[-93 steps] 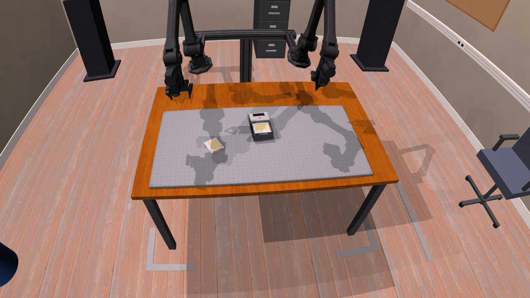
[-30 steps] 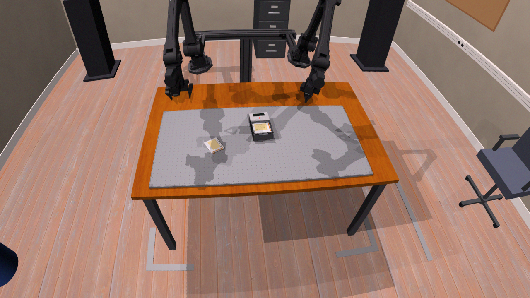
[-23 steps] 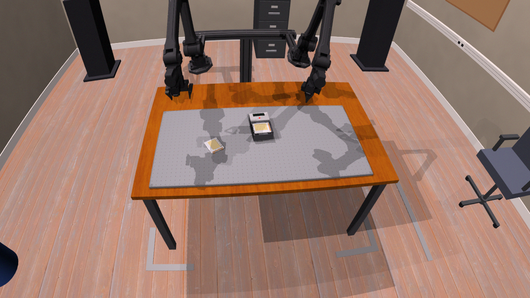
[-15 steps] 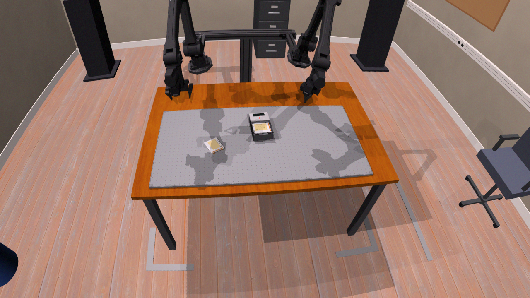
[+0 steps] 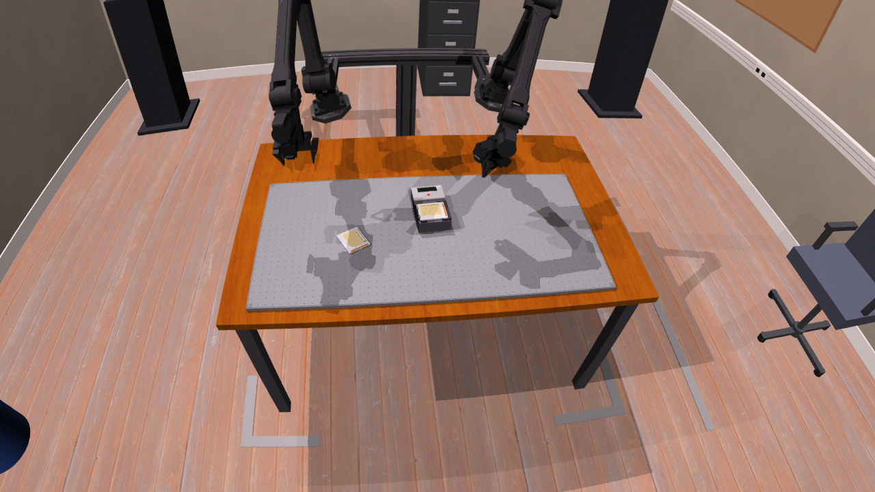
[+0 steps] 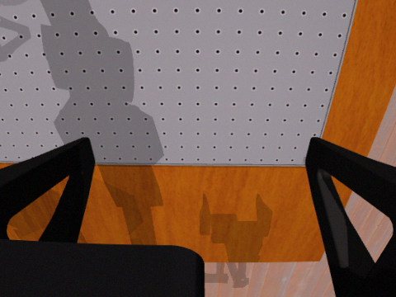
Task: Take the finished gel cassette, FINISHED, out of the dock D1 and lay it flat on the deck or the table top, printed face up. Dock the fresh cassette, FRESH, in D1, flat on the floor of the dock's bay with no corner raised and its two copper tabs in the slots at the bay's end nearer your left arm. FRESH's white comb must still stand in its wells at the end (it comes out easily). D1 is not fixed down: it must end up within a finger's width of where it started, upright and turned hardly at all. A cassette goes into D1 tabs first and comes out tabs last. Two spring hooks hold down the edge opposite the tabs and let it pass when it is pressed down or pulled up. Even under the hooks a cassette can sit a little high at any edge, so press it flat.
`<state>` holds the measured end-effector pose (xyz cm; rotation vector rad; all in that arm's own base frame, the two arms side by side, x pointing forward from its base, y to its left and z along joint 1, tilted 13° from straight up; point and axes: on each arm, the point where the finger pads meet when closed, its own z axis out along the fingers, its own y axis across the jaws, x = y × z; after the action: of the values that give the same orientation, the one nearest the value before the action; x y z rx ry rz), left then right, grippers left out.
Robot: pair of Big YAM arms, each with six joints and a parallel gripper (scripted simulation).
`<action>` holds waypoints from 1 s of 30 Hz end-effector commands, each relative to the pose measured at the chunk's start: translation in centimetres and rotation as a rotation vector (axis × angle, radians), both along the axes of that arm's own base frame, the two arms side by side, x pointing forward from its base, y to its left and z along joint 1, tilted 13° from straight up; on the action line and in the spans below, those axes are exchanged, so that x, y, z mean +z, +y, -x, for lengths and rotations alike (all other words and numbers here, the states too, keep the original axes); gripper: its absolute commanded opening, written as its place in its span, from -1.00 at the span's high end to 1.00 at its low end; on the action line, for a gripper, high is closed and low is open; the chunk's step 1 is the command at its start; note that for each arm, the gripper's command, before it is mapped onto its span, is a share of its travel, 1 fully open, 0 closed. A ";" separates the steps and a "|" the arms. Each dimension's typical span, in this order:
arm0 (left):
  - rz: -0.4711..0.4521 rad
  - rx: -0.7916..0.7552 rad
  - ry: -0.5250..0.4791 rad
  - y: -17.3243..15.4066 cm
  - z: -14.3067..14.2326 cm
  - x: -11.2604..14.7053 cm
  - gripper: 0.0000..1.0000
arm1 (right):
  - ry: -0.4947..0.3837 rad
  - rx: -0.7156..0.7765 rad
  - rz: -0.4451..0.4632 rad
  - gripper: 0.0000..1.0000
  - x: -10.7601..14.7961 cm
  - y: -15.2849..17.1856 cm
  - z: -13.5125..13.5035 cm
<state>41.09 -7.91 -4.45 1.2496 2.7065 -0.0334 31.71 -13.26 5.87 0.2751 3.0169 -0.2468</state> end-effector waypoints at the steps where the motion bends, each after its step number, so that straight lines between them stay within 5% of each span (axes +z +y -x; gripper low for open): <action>1: 0.008 -0.095 -0.068 -1.8 -2.9 0.6 1.00 | -0.043 0.006 0.013 -1.00 2.1 -0.7 -1.2; 20: 0.013 -0.145 -0.116 -6.8 -4.7 -2.4 1.00 | -0.043 0.006 0.013 -1.00 2.1 -0.7 -1.2; 30: 0.021 -0.096 -0.116 -6.6 -5.2 -1.5 1.00 | -0.043 0.006 0.013 -1.00 2.1 -0.7 -1.2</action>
<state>44.06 -13.60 -7.70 1.3718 2.5737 -0.0132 31.71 -13.26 5.87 0.2751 3.0169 -0.2468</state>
